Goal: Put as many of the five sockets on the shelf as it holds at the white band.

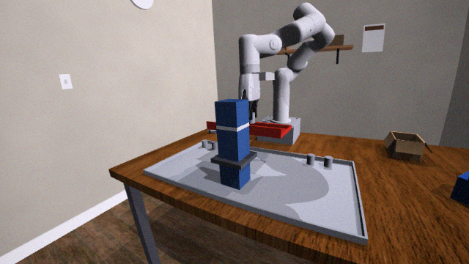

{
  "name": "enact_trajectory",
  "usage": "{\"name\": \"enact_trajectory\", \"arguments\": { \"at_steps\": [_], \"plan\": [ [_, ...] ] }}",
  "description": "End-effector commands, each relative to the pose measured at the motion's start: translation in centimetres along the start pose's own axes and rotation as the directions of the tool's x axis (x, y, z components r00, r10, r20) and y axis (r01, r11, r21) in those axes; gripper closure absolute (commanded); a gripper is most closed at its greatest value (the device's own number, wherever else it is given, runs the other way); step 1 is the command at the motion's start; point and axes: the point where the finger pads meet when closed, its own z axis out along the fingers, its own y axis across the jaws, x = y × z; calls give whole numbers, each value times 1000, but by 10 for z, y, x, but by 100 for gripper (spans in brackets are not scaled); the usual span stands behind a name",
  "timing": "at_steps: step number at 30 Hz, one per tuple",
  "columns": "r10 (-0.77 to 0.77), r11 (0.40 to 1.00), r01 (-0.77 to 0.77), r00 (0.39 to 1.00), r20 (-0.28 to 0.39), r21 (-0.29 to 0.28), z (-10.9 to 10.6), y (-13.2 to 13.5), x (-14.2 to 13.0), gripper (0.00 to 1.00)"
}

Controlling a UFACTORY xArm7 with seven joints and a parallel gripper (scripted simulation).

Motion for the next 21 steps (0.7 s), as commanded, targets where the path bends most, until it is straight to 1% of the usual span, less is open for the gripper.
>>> {"name": "enact_trajectory", "arguments": {
  "at_steps": [1, 21],
  "plan": [
    [0, 1000, 0, 1000, 0, -4, -1, 1, 0, 100],
    [0, 1000, 0, 1000, 0, -4, 3, 1, 0, 100]
  ]
}}
